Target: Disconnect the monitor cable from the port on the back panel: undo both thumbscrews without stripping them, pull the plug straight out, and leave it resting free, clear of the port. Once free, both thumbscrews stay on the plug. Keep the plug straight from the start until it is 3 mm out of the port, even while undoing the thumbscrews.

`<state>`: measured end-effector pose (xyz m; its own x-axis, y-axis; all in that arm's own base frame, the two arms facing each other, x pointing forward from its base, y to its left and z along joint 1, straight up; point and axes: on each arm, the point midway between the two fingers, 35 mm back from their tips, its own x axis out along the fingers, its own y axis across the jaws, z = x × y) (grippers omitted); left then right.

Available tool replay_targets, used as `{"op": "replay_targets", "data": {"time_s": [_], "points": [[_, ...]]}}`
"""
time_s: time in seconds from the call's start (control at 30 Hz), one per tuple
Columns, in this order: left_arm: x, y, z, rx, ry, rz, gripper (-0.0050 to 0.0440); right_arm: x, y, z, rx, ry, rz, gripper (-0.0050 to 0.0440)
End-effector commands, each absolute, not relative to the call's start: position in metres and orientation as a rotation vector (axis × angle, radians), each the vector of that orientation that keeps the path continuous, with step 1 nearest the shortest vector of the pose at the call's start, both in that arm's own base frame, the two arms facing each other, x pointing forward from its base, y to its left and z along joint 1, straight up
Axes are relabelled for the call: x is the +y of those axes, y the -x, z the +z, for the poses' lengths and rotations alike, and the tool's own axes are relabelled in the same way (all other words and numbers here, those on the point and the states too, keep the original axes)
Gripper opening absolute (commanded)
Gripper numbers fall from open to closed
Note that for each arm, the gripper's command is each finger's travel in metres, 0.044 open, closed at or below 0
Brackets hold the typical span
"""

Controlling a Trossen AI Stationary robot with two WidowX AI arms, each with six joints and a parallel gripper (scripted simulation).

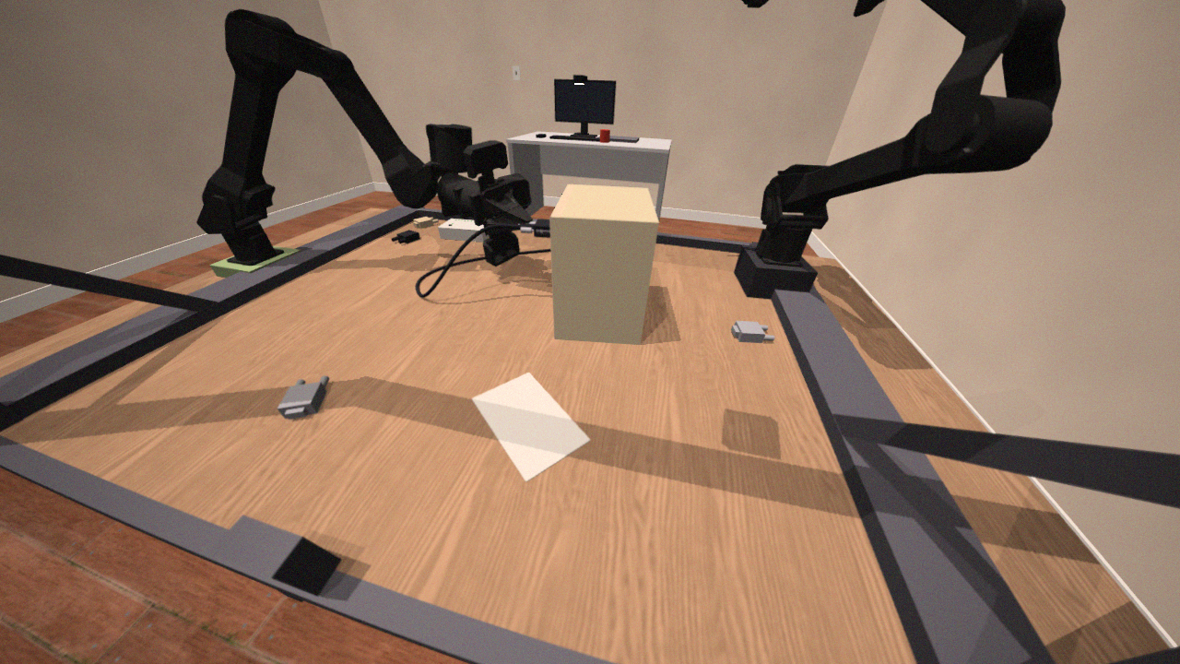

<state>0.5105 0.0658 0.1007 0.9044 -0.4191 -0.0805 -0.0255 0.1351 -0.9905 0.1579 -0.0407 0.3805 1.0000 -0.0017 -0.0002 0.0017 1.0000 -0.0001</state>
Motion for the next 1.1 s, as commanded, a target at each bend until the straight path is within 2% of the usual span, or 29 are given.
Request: {"op": "replay_targets", "data": {"time_s": [0.0,1.07], "points": [[0.0667,-0.5118,0.11,0.348,1.449,-0.329,0.0,-0.0395,-0.1576,0.3832,-0.001,0.005,0.0,0.044],[0.0668,-0.5121,0.1084,0.329,1.514,-0.353,0.0,-0.0395,-0.1576,0.3832,-0.001,0.005,0.0,0.044]]}}
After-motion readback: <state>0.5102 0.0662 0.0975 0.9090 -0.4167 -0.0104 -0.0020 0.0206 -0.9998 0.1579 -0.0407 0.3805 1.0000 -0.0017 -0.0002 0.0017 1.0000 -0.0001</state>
